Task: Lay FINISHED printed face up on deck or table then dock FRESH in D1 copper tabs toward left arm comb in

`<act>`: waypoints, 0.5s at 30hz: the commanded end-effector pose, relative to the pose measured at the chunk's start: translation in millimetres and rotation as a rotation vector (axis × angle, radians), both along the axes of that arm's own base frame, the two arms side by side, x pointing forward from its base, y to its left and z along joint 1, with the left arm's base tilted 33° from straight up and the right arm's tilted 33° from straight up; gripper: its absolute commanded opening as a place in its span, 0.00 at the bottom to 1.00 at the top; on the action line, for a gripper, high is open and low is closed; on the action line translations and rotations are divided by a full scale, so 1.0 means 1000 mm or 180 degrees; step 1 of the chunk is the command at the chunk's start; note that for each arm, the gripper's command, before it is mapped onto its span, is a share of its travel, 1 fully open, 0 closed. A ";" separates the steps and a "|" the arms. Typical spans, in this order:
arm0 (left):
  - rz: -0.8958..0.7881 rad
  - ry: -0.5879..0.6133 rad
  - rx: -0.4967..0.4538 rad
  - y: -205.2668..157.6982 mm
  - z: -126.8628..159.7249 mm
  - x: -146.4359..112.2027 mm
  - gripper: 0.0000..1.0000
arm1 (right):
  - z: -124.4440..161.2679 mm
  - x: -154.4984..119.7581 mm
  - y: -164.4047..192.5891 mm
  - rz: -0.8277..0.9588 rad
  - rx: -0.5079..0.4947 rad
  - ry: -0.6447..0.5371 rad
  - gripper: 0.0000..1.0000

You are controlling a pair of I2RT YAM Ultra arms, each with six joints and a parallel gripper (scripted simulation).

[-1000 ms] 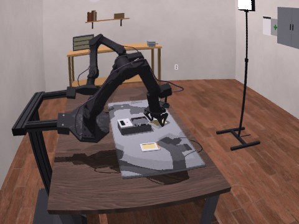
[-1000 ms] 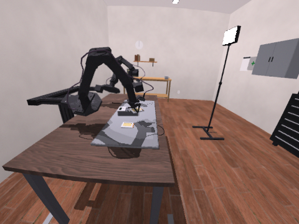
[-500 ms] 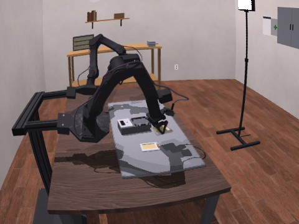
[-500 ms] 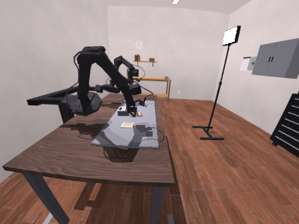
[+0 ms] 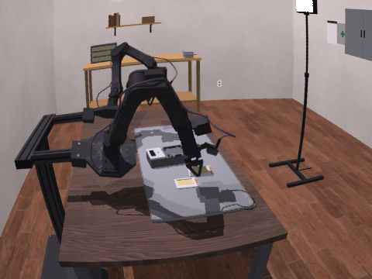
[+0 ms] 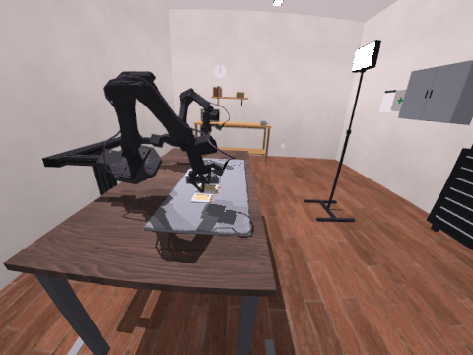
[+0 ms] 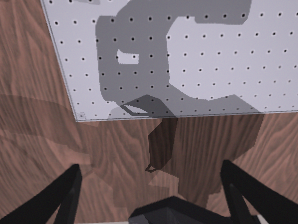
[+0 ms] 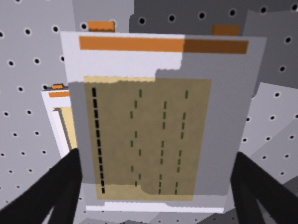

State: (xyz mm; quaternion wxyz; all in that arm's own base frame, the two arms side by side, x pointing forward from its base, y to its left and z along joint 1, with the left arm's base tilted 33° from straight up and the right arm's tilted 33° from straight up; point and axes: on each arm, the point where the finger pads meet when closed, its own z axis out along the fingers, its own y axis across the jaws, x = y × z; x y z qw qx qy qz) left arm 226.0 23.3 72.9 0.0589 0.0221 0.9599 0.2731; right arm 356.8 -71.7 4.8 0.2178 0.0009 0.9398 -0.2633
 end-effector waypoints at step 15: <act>0.0019 -0.0108 -0.0075 -0.004 0.009 0.005 1.00 | 0.039 -0.030 -0.061 -0.0848 0.0240 -0.0901 0.00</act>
